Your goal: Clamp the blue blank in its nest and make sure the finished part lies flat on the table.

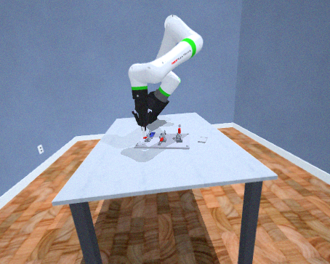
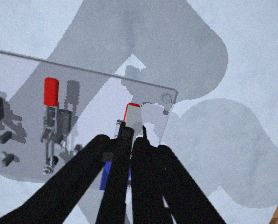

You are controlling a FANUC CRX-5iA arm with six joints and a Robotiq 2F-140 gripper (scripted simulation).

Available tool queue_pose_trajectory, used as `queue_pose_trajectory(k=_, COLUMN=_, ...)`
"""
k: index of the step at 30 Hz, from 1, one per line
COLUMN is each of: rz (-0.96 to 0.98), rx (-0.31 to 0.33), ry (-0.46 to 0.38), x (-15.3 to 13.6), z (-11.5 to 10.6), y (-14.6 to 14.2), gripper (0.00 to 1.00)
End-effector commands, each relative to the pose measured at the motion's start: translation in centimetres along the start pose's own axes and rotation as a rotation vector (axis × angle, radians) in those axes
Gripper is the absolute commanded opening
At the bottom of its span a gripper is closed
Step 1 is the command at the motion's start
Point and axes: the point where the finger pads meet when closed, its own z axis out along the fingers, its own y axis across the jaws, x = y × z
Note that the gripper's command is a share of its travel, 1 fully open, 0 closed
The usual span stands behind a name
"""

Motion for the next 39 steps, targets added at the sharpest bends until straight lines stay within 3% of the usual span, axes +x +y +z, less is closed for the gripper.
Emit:
queue_pose_trajectory(k=1, rz=0.000, rx=0.000, ry=0.000, x=0.0, z=0.0, y=0.0, gripper=0.00)
queue_pose_trajectory(k=39, rz=0.000, rx=0.000, ry=0.000, x=-0.2, z=-1.1, y=0.0, gripper=0.00)
